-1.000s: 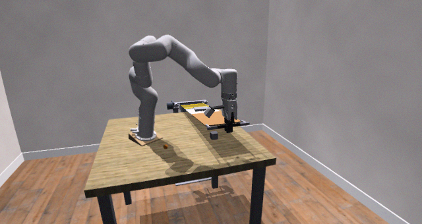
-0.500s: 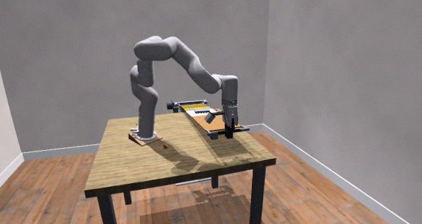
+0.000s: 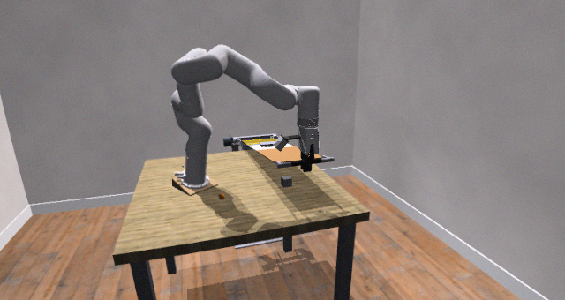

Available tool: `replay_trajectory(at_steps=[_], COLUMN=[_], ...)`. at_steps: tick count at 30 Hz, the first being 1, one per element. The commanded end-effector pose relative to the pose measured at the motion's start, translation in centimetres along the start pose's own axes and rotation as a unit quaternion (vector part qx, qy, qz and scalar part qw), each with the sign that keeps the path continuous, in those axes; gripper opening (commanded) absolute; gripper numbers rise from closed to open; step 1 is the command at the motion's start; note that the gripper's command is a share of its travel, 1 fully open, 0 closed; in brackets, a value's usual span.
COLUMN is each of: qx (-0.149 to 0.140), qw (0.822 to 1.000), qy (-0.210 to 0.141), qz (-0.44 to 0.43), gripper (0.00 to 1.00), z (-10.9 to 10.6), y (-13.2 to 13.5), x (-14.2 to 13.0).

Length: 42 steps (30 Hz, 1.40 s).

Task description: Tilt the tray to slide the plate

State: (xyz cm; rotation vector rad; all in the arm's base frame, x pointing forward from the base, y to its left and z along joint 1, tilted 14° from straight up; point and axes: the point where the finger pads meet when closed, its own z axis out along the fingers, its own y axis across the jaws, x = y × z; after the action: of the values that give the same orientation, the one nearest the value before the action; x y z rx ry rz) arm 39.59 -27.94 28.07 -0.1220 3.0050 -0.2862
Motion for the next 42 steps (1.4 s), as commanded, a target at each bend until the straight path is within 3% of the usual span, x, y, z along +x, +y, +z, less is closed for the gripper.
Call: replay_trajectory(at_steps=[1, 8, 11, 13, 14, 17, 19, 41, 42], qx=[0.008, 0.008, 0.008, 0.008, 0.008, 0.008, 0.008, 0.008, 0.008], qw=[1.000, 1.000, 1.000, 1.000, 1.000, 1.000, 1.000, 1.000, 1.000], qy=[-0.007, -0.007, -0.007, -0.007, -0.007, -0.007, -0.007, -0.007, -0.007], qz=[0.001, 0.001, 0.001, 0.001, 0.001, 0.001, 0.001, 0.001, 0.001], gripper=[0.00, 0.00, 0.00, 0.00, 0.00, 0.00, 0.00, 0.00, 0.00], z=[3.9, 4.5, -0.7, -2.6, -2.1, 3.1, 5.0, 5.6, 4.2], y=[-0.8, -0.8, 0.0, 0.4, 0.3, -0.6, -0.9, -1.0, -0.8], x=[-0.1, -0.1, 0.0, 0.0, 0.0, -0.1, -0.1, -0.1, -0.1])
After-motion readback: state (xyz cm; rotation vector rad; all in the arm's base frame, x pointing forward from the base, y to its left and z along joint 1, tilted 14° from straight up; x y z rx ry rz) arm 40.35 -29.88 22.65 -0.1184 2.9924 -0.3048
